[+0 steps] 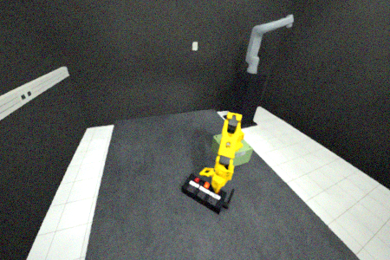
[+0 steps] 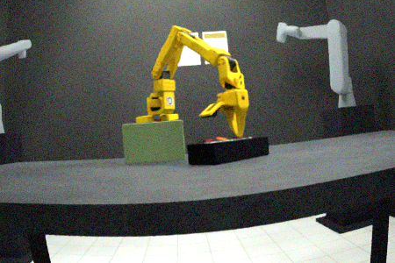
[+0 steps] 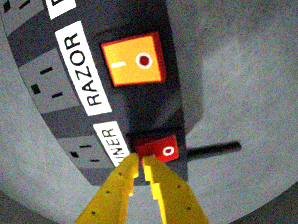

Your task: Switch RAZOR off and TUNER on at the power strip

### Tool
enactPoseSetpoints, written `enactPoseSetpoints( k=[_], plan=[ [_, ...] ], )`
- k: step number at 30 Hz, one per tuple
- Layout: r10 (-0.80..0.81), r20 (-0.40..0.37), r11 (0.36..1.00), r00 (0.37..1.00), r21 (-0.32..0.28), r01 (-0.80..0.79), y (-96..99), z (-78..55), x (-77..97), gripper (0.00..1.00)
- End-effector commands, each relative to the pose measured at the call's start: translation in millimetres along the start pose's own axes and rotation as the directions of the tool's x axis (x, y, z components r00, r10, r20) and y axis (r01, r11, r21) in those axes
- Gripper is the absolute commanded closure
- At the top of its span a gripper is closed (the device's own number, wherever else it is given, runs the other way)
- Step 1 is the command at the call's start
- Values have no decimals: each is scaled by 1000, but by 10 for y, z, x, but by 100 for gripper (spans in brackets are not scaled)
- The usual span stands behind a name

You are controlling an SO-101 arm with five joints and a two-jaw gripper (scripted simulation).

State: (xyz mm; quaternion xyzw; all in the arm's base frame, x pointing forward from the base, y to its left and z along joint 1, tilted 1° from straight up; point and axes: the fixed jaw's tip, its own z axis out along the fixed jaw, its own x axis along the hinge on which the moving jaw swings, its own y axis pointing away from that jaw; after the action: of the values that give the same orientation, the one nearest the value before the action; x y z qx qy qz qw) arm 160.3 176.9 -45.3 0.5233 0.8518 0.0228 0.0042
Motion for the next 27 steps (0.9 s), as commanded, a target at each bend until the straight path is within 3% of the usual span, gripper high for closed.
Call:
enactPoseSetpoints(
  k=[1, 27],
  plan=[
    [3, 13, 999, 1000, 33, -3, -72, 104, -56, 100],
    [3, 13, 999, 1000, 33, -3, -100, 151, -67, 100]
  ],
)
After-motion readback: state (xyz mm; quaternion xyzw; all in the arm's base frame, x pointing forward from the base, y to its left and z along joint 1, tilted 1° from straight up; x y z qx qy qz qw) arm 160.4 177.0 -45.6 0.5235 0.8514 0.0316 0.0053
